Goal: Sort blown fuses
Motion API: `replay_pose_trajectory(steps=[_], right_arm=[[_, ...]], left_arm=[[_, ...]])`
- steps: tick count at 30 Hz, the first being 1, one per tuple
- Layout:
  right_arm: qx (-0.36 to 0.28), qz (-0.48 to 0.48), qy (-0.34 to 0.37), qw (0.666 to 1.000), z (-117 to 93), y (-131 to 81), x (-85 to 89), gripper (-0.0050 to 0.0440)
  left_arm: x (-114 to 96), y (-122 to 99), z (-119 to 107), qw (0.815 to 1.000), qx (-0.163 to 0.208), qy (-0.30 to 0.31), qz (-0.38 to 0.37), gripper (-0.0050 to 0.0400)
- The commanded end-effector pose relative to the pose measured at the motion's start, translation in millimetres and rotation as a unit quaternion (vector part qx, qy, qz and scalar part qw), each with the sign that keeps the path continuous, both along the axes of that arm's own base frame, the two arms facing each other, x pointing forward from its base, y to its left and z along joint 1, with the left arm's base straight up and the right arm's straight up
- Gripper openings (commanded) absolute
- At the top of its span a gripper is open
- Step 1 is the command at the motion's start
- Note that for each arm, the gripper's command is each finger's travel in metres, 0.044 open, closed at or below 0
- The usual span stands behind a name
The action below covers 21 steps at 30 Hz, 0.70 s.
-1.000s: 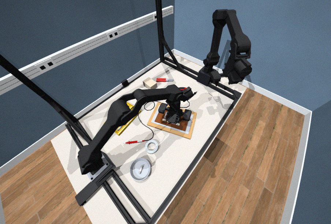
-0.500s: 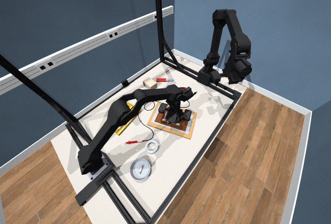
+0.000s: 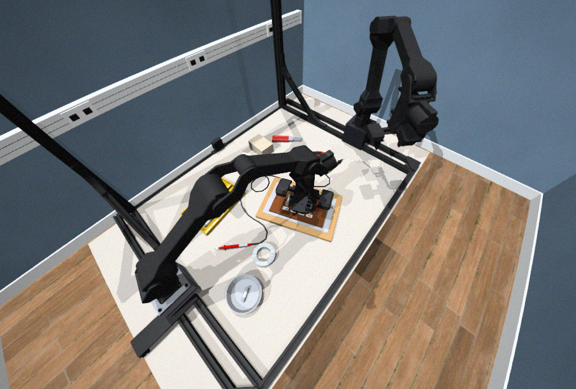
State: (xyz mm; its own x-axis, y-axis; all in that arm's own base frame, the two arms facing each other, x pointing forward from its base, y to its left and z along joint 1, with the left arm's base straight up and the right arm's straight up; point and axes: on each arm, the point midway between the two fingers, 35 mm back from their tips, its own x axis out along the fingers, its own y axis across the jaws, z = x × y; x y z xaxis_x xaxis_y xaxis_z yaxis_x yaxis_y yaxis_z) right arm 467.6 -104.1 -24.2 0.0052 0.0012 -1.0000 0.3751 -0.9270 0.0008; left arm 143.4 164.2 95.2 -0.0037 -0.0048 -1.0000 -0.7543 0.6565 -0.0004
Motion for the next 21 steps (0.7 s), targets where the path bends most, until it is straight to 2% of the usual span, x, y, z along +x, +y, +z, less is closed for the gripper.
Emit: replay_pose_trajectory(steps=[1,6,7,21], right_arm=[[-0.004,0.000,-0.013,1.000,10.5,-0.9,5.0,0.0090],[-0.004,0.000,-0.008,1.000,7.7,-0.4,3.5,0.0090],[-0.007,0.000,-0.017,1.000,20.2,-0.4,3.5,0.0090],[-0.006,0.000,-0.015,1.000,36.7,1.8,-6.7,0.0090]], left_arm=[[2.5,3.5,5.7,1.000,0.009,-0.007,0.000,0.0400],[2.5,3.5,5.7,1.000,0.009,-0.007,0.000,0.0400],[2.5,3.5,5.7,1.000,0.009,-0.007,0.000,0.0400],[2.5,3.5,5.7,1.000,0.009,-0.007,0.000,0.0400]])
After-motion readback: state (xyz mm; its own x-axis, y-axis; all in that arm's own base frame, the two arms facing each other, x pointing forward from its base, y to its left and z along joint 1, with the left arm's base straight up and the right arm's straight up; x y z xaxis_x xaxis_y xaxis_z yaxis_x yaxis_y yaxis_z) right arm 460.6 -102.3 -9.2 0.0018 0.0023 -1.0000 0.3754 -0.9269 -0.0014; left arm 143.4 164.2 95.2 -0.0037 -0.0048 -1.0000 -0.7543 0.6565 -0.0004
